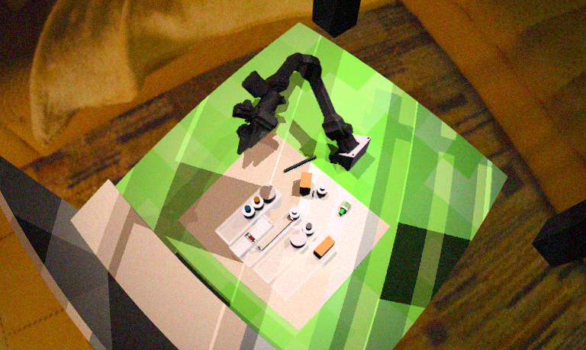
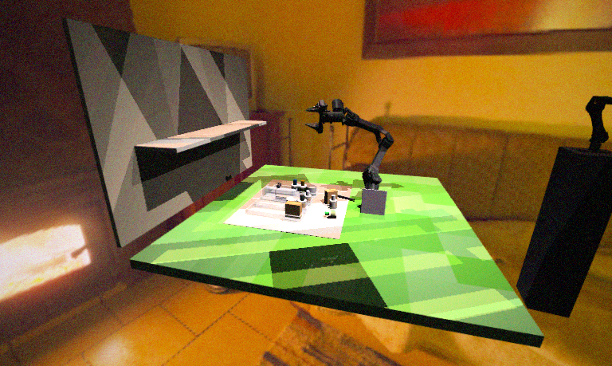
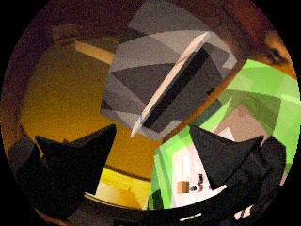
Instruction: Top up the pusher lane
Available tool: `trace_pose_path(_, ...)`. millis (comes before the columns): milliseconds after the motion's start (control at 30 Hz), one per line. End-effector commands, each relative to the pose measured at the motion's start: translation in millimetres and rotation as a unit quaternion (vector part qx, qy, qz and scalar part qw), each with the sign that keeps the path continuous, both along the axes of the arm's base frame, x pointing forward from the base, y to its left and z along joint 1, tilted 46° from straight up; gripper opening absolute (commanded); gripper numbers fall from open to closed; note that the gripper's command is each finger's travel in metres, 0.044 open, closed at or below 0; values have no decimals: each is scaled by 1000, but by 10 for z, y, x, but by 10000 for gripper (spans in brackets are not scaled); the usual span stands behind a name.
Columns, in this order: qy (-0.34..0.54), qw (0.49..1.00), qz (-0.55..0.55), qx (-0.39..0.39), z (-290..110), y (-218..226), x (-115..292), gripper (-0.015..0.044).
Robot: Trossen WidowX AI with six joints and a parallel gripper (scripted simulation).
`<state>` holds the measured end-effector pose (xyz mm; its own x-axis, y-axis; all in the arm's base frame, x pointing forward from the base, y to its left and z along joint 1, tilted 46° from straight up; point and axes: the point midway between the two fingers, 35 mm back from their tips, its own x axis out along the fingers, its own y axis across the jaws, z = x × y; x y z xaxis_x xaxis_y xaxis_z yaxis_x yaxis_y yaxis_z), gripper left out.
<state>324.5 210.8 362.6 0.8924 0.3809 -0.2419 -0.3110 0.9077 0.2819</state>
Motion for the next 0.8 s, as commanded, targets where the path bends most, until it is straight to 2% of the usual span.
trace_pose_path(0, 126, 991, -40, -13, -771, 72, 22, 440)
trace_pose_path(233, 295, 944, -136, -54, -1873, -8, -192, 440)
trace_pose_path(433, 403, 868, -263, -123, -2714, -329, -616, 440)
trace_pose_path(633, 435, 774, -406, -218, -3207, -830, -1137, 440)
trace_pose_path(767, 414, 715, -488, -283, -3304, -1163, -1428, 440)
